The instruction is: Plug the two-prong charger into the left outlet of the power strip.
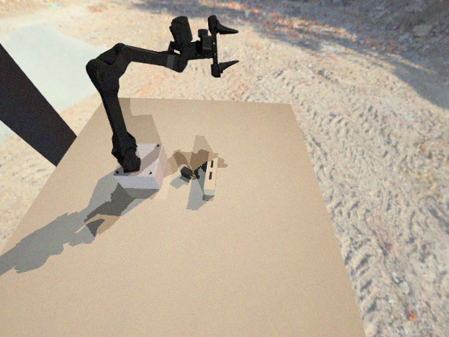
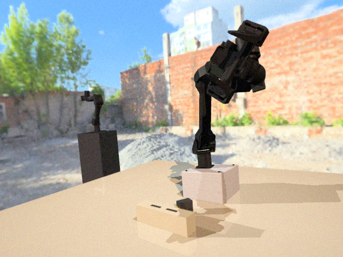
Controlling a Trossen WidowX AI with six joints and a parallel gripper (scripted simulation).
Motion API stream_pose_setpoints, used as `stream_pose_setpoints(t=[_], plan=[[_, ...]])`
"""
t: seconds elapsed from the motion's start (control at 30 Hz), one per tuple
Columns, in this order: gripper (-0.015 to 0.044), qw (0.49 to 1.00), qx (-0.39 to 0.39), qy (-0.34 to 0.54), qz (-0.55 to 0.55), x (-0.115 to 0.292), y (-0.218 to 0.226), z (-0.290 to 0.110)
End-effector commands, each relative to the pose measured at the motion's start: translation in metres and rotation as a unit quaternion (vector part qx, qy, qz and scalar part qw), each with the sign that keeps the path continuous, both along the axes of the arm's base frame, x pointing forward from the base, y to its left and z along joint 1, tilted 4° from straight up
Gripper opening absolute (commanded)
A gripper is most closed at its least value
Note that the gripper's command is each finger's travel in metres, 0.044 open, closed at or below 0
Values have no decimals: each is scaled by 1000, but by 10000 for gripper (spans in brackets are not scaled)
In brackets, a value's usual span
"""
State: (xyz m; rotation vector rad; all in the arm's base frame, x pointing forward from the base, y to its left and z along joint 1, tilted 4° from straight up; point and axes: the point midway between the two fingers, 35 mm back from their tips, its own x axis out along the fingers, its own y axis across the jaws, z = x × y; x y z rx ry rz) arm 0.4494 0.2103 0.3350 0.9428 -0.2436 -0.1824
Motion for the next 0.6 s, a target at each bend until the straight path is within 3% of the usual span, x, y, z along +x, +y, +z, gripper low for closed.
stream_pose_setpoints(t=[0.0,0.57], plan=[[440,998,-43,42,5,9,-14,-22],[440,945,-177,272,39,19,-91,-140]])
